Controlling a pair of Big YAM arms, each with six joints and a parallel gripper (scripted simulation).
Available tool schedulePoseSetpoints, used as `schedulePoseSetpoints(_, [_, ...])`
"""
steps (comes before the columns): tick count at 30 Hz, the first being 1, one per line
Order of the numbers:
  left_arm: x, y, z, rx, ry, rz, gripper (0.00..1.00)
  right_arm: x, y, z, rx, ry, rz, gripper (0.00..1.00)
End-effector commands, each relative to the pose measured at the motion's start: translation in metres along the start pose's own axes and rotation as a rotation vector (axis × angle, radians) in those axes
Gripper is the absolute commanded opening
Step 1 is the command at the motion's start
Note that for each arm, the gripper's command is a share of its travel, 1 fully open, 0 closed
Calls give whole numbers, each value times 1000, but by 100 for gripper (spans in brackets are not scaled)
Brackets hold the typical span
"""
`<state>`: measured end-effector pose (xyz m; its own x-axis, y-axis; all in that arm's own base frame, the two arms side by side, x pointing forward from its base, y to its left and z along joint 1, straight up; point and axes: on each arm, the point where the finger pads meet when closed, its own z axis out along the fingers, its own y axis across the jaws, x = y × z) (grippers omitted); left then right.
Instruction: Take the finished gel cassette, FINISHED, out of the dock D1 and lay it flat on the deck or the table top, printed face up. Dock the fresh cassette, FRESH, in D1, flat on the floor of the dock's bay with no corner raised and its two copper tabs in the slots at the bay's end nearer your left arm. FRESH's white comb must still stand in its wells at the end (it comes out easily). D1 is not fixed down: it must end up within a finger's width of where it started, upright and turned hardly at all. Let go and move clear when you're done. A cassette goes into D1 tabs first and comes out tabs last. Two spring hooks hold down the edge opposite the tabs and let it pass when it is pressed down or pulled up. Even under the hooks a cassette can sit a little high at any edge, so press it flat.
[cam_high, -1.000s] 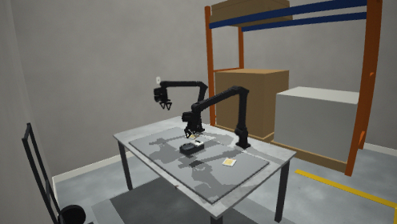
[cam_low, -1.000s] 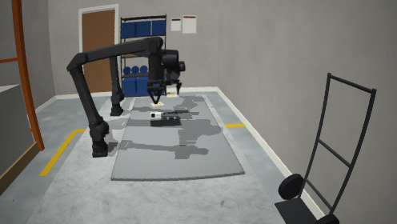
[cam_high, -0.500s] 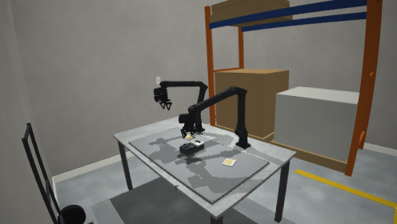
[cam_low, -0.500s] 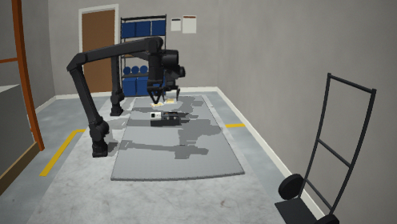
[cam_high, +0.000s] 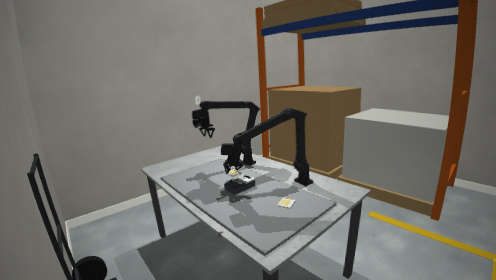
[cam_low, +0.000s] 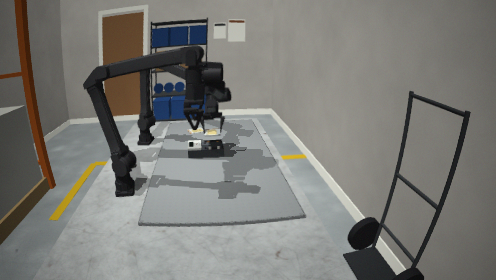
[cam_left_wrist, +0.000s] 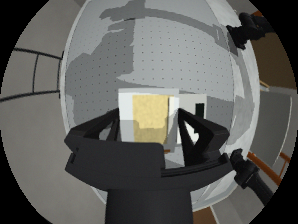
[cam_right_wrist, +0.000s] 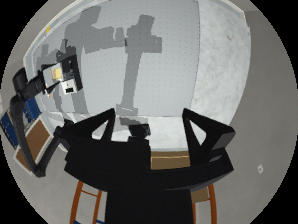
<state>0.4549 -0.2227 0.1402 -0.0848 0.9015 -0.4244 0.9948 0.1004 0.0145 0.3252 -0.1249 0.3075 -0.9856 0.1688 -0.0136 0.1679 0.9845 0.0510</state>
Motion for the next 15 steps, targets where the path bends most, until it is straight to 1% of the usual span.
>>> schedulePoseSetpoints(1, [5, 2, 10, -1, 9, -75, 0, -10, -2, -18, 1, -18, -7, 100])
schedulePoseSetpoints(8, [17, 5, 7, -1, 9, -75, 0, -10, -2, -18, 1, -18, -7, 100])
schedulePoseSetpoints(15, [17, 5, 7, -1, 9, -75, 0, -10, -2, -18, 1, -18, -7, 100])
